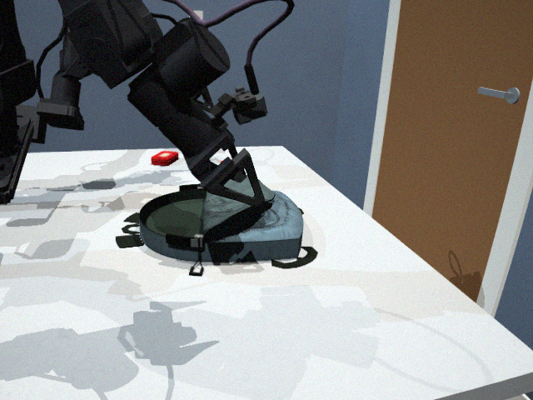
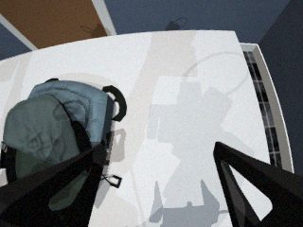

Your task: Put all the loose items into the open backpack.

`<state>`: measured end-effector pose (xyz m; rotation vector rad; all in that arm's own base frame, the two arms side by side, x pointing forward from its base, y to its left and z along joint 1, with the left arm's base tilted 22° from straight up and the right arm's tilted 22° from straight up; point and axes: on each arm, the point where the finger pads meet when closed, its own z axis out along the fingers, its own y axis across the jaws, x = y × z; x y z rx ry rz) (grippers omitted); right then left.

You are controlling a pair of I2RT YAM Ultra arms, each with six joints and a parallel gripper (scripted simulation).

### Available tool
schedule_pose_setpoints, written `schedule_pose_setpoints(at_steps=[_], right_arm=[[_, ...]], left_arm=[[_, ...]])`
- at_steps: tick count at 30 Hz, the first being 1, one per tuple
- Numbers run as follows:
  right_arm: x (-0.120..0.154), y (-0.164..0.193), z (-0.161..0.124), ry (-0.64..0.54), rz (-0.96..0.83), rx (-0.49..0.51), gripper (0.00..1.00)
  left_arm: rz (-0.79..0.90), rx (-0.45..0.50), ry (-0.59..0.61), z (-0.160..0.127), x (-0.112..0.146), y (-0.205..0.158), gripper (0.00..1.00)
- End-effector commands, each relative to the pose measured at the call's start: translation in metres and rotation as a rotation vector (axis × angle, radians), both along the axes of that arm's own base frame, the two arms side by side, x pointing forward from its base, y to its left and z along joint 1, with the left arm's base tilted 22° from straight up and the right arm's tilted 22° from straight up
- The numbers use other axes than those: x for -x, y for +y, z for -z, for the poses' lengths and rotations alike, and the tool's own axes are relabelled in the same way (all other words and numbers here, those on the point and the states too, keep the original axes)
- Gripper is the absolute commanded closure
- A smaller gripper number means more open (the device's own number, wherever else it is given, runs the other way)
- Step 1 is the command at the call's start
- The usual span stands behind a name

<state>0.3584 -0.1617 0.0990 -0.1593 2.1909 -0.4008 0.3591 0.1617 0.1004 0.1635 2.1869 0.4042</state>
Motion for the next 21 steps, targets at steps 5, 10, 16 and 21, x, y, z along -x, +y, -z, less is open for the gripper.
schedule_pose_setpoints(at_steps=[5, 10, 16, 21], right_arm=[[-0.003, 0.001, -0.007, -0.017, -0.007, 0.009, 0.0], [-0.003, 0.001, -0.007, -0.017, -0.007, 0.009, 0.0], [-0.003, 0.001, -0.007, -0.017, -0.007, 0.009, 0.0], [-0.006, 0.002, -0.006, -0.03, 0.01, 0.019, 0.0]], left_arm=[[0.005, -0.005, -0.014, -0.005, -0.003, -0.001, 0.0], [0.005, -0.005, -0.014, -0.005, -0.003, -0.001, 0.0], [0.005, -0.005, -0.014, -0.005, -0.003, -0.001, 0.0], [-0.008, -0.011, 0.052, 0.005, 0.001, 0.002, 0.34]])
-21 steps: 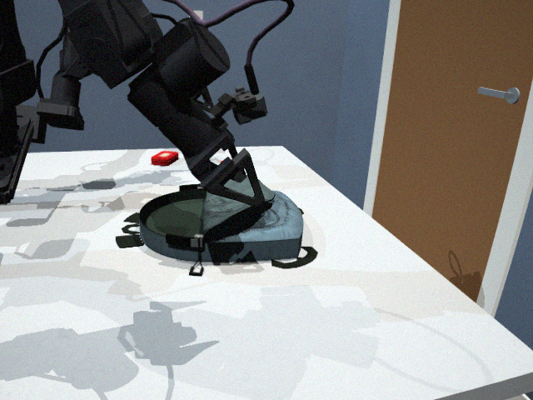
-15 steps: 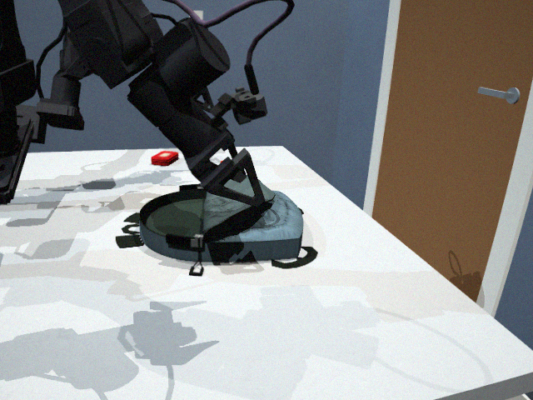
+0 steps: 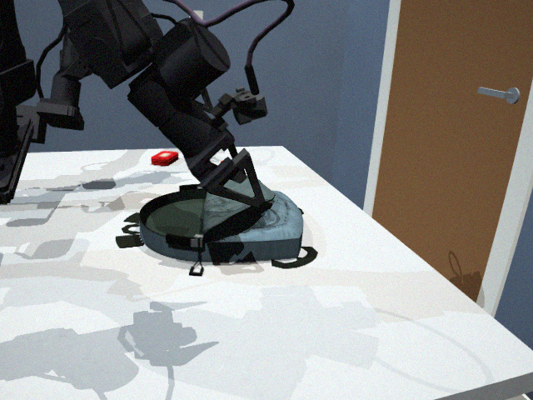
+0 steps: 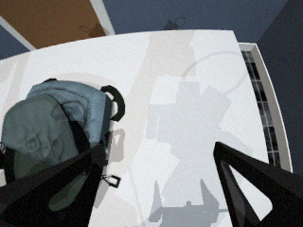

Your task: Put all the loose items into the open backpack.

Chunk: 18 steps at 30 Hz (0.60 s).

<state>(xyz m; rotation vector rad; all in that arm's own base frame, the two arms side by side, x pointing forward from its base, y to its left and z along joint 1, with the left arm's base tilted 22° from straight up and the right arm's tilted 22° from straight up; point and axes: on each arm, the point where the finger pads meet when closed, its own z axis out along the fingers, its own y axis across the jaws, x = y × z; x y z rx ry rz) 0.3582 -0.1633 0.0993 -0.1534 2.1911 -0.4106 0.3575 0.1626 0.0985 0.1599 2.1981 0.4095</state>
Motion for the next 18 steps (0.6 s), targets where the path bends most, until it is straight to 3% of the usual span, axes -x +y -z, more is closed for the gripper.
schedule_pose_setpoints(at_steps=[1, 2, 8, 11, 13, 18], right_arm=[[-0.008, 0.006, -0.005, -0.032, 0.002, 0.017, 0.0], [-0.01, 0.01, -0.005, -0.037, -0.001, 0.022, 0.0], [-0.03, 0.082, 0.006, -0.063, -0.118, 0.04, 0.0], [-0.033, 0.124, 0.013, -0.072, -0.191, 0.044, 0.0], [-0.033, 0.124, 0.013, -0.072, -0.191, 0.044, 0.0], [-0.028, 0.191, 0.023, -0.091, -0.309, 0.046, 0.0]], left_arm=[[-0.004, -0.01, 0.064, 0.007, 0.0, 0.002, 0.45], [-0.009, -0.012, 0.096, 0.011, 0.0, 0.004, 0.56], [-0.032, -0.045, 0.354, 0.042, -0.014, 0.028, 0.56], [-0.03, -0.062, 0.441, 0.053, -0.026, 0.038, 0.56], [-0.03, -0.062, 0.441, 0.053, -0.026, 0.038, 0.56], [-0.016, -0.101, 0.606, 0.074, -0.044, 0.052, 0.56]])
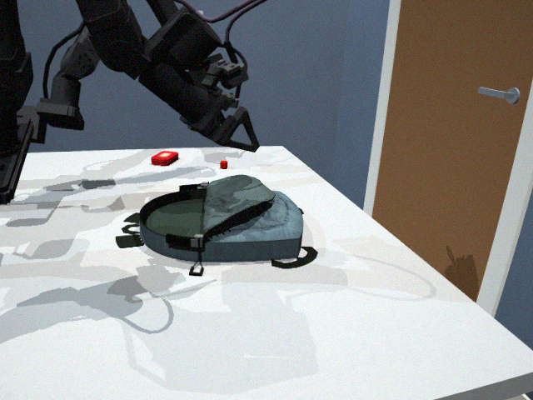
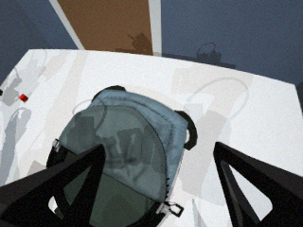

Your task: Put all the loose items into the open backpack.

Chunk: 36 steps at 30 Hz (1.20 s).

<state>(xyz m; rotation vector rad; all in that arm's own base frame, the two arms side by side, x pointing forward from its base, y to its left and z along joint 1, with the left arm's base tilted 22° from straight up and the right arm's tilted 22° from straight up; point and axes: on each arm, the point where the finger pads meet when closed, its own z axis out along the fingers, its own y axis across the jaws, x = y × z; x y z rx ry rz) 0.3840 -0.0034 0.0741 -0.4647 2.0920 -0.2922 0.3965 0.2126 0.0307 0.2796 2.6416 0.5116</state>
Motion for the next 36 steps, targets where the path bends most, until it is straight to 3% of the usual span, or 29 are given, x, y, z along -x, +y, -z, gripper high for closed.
schedule_pose_setpoints(at_steps=[1, 10, 12, 19, 26, 36], right_arm=[[0.001, 0.045, 0.0, -0.062, -0.055, 0.002, 0.0], [0.053, 0.159, 0.015, -0.094, -0.297, -0.01, 0.0], [0.053, 0.159, 0.015, -0.094, -0.297, -0.01, 0.0], [0.119, 0.226, 0.027, -0.118, -0.494, -0.028, 0.0], [0.167, 0.255, 0.034, -0.124, -0.623, -0.036, 0.0], [0.179, 0.259, 0.04, -0.104, -0.666, -0.021, 0.0]], left_arm=[[0.022, -0.027, 0.174, 0.01, -0.008, 0.004, 0.56], [0.054, -0.065, 0.339, 0.038, -0.029, 0.017, 0.56], [0.054, -0.065, 0.339, 0.038, -0.029, 0.017, 0.56], [0.058, -0.072, 0.358, 0.046, -0.038, 0.02, 0.56], [0.06, -0.072, 0.349, 0.043, -0.04, 0.02, 0.56], [0.06, -0.072, 0.348, 0.043, -0.04, 0.02, 0.56]])
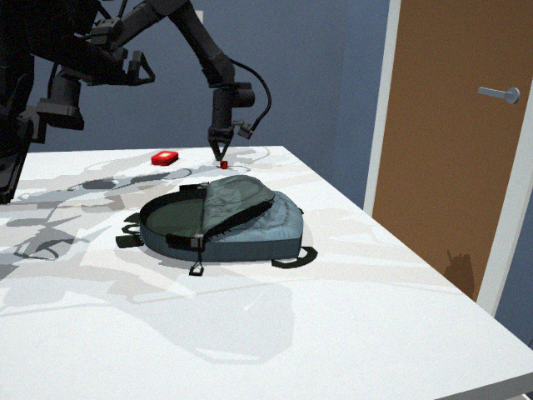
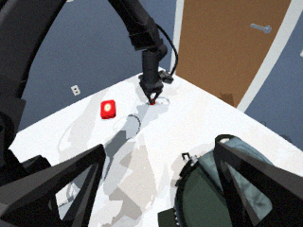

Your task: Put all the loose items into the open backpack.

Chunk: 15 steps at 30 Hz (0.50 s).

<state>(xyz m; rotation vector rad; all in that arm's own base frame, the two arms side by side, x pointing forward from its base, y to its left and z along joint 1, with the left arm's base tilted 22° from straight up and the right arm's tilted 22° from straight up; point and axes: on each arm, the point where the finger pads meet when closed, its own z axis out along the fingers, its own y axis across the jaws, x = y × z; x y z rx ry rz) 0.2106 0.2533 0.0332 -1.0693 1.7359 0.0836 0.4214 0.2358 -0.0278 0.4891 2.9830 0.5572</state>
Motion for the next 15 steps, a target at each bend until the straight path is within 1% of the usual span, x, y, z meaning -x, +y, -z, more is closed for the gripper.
schedule_pose_setpoints(at_steps=[1, 10, 15], right_arm=[[0.005, 0.002, -0.001, -0.007, -0.009, -0.012, 0.0], [0.005, 0.002, -0.001, -0.007, -0.009, -0.012, 0.0], [0.005, 0.002, -0.001, -0.007, -0.009, -0.012, 0.0]], left_arm=[[0.022, -0.018, -0.032, -0.016, -0.016, -0.003, 0.56], [0.023, -0.014, -0.023, -0.01, -0.017, -0.003, 0.57], [0.024, -0.013, -0.023, -0.005, -0.024, 0.0, 0.61]])
